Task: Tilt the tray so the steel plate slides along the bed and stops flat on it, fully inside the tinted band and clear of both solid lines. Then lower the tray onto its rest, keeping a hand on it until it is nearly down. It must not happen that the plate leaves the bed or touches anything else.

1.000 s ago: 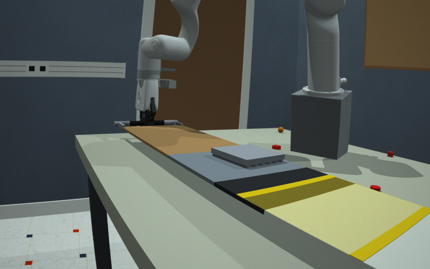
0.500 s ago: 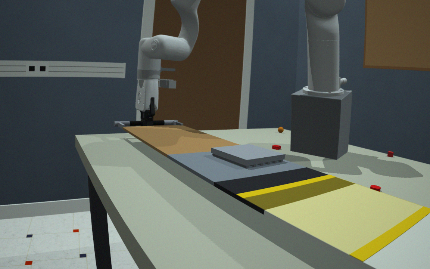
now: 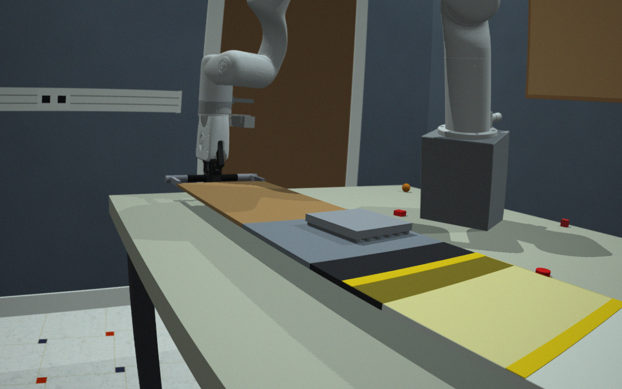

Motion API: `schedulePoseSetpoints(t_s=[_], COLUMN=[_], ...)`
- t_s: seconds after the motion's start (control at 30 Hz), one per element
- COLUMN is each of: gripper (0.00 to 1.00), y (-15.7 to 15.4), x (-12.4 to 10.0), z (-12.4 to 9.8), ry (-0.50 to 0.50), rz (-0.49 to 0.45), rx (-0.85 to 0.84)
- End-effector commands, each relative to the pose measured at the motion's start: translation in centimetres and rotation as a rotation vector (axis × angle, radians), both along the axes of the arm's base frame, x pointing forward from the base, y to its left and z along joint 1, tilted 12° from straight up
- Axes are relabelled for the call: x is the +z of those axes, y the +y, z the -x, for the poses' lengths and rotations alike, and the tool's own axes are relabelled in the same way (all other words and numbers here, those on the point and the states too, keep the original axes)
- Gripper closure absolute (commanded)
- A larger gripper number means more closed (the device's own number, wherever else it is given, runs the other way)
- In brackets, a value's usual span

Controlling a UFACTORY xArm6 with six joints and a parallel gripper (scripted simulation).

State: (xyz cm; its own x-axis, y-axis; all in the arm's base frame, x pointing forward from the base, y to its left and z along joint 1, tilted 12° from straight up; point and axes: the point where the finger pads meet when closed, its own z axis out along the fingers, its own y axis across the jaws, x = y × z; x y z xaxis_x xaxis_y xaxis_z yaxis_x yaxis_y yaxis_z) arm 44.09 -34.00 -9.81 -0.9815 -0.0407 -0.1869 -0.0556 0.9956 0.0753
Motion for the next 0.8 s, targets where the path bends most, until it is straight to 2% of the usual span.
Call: schedulePoseSetpoints(t_s=[0.0,0.4,0.53,0.6,0.77], gripper=[1.0,1.0,1.0,1.0,1.0], y=[-0.2,-0.2,-0.3,-0.3,-0.4], x=[0.2,0.2,2.0,2.0,4.6], z=[-0.1,-0.1,0.2,0.2,0.7], ry=[-0.004,-0.004,-0.004,-0.004,-0.004], rz=[0.004,0.004,0.004,0.004,0.004], rx=[-0.001,-0.001,-0.001,-0.001,-0.001])
